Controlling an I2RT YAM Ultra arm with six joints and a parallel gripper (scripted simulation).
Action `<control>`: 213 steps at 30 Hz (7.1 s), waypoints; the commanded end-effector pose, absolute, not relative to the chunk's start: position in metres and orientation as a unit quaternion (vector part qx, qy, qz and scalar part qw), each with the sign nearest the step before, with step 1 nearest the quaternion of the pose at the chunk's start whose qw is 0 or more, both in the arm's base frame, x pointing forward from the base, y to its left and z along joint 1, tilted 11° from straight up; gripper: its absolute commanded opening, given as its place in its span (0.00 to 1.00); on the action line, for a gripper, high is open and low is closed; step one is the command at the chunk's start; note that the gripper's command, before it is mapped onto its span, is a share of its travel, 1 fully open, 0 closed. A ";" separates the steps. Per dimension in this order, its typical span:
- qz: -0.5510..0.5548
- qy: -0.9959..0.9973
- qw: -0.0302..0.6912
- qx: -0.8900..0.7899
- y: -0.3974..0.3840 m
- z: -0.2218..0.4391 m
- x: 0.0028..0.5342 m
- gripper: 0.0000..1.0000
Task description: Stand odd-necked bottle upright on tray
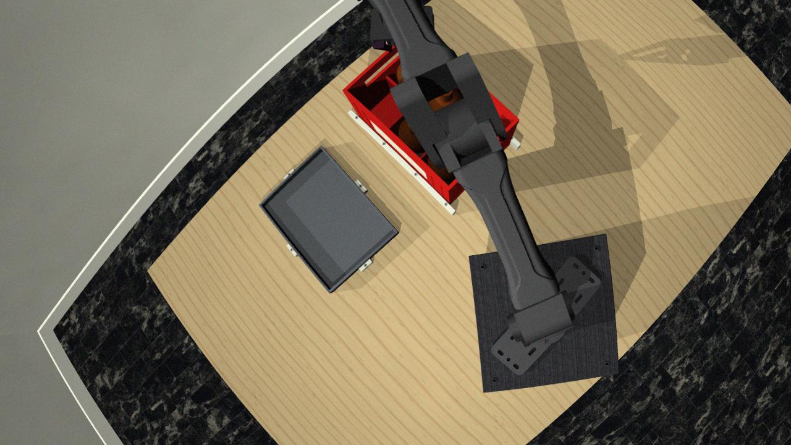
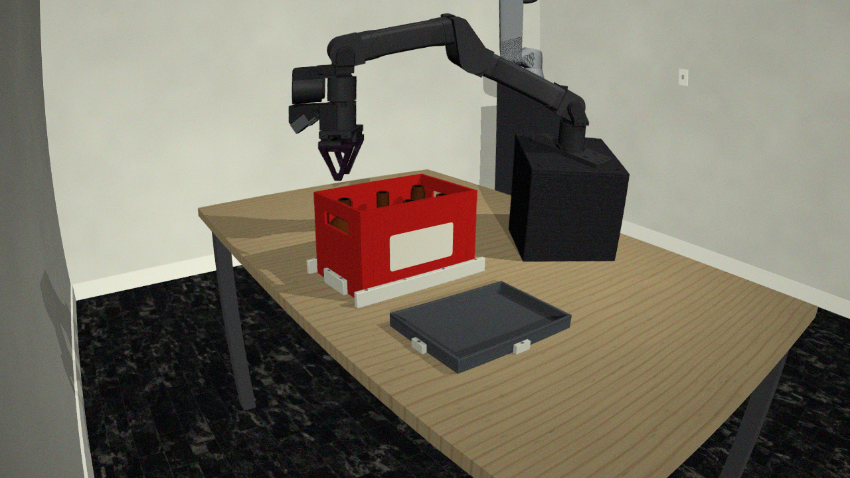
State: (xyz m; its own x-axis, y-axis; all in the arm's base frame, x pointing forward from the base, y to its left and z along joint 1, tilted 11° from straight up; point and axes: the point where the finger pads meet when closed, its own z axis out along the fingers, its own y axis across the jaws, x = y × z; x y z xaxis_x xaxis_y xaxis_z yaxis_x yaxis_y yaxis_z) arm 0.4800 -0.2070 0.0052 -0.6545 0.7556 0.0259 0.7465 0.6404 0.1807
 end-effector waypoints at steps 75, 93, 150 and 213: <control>0.090 0.903 0.050 0.417 -0.210 0.044 0.484 0.00; 0.087 0.901 0.039 0.423 -0.129 0.044 0.477 0.00; 0.090 0.902 0.060 0.419 -0.132 0.055 0.487 0.61; 0.087 0.904 0.032 0.417 -0.117 -0.007 0.482 0.61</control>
